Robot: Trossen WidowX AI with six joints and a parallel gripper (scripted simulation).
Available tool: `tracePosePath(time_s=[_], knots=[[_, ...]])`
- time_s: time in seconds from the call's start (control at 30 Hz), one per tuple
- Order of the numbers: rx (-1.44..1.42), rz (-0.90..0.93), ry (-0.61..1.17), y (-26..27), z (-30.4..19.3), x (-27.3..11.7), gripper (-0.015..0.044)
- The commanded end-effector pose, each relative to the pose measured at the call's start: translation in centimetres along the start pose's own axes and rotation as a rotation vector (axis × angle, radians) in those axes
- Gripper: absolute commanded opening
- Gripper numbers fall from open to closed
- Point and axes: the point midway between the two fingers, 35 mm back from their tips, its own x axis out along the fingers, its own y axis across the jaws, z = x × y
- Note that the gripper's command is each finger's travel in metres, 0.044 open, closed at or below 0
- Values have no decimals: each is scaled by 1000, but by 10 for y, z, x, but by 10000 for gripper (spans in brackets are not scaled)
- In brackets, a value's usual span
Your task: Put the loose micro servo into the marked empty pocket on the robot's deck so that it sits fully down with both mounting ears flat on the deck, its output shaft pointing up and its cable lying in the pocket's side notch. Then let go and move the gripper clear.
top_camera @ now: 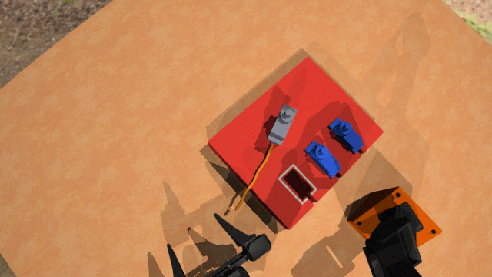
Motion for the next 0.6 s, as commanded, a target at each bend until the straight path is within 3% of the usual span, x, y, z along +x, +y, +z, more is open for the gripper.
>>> tracePosePath(time_s=[0.0,0.57], knots=[[19,21,-15,3,4,7,440],[169,138,-50,20,4,42,440]])
